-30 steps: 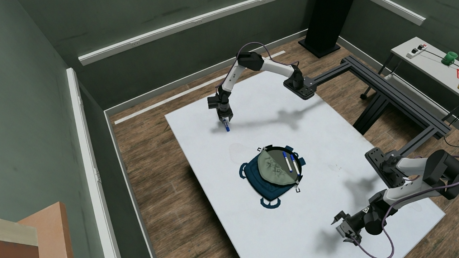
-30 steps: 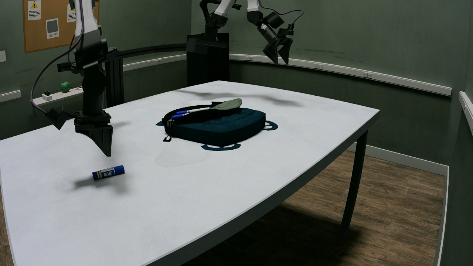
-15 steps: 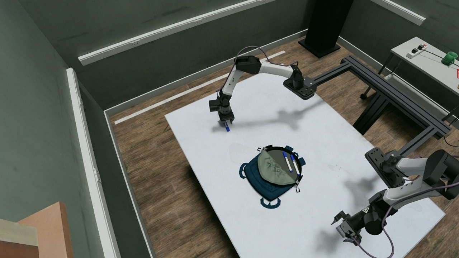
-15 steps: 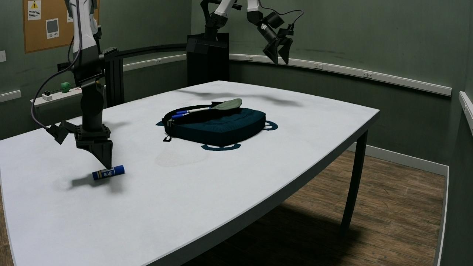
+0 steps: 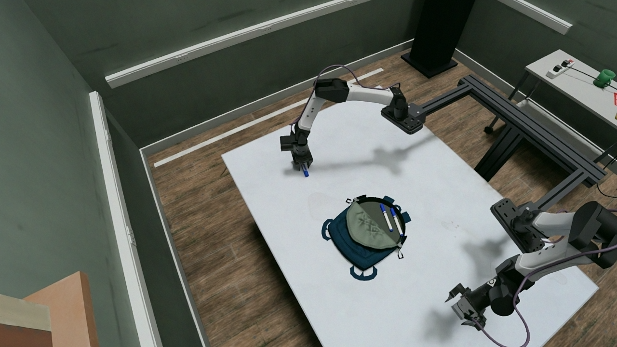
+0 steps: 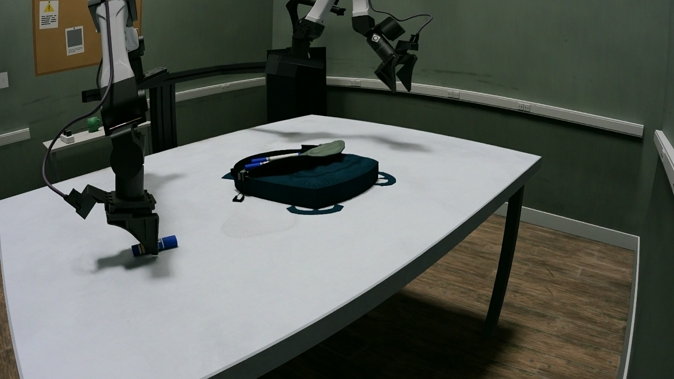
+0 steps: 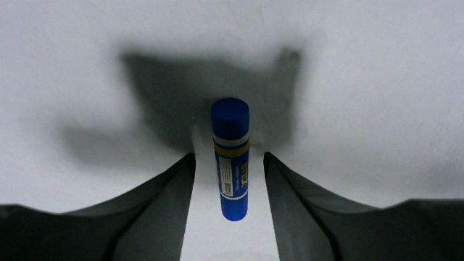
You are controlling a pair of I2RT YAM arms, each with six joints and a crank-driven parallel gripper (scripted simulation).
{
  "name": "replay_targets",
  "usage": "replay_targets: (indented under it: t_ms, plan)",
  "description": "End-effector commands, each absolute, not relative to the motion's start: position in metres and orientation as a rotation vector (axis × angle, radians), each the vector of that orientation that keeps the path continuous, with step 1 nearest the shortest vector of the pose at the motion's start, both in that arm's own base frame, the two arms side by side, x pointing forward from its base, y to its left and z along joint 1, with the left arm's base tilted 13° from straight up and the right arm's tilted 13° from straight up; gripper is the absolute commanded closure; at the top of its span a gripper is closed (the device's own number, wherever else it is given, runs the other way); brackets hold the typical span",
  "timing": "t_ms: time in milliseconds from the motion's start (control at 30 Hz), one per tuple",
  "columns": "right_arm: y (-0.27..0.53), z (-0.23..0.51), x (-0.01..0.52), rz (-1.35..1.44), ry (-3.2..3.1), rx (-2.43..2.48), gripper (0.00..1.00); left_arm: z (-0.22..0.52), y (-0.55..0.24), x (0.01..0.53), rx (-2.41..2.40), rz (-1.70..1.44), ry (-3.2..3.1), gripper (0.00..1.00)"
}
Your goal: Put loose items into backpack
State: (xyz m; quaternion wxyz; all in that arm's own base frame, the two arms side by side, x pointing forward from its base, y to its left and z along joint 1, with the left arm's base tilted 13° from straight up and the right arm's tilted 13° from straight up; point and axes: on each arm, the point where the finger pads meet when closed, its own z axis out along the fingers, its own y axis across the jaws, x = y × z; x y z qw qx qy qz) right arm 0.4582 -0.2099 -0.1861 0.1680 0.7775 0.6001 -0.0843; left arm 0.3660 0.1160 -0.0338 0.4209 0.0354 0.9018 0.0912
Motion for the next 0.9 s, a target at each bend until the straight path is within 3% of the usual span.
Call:
replay_targets:
  t_ms: [0,433,467,700,733,867]
  plan:
    - [-0.214,-0.172,0.465,-0.224,1.698,2.186,0.50,-0.030,0.115,0.369,0.094,0.228,2.245,0.10]
    - [-0.212,-0.180,0.461,-0.231,1.705,2.196,0.50,-0.030,0.115,0.369,0.094,0.228,2.245,0.10]
    - [-0.212,-0.180,0.461,-0.231,1.705,2.196,0.59,-0.030,0.115,0.369,0.094,0.228,2.245,0.10]
    - [-0.213,-0.180,0.461,-0.231,1.704,2.196,0.59,-0.030,0.115,0.369,0.094,0.228,2.245,0.10]
    - [-0.213,-0.180,0.460,-0.231,1.704,2.196,0.68,-0.030,0.115,0.369,0.094,0.228,2.245,0.10]
    - [-0.213,-0.180,0.460,-0.231,1.704,2.196,0.68,-0.030,0.115,0.369,0.094,0.228,2.245,0.10]
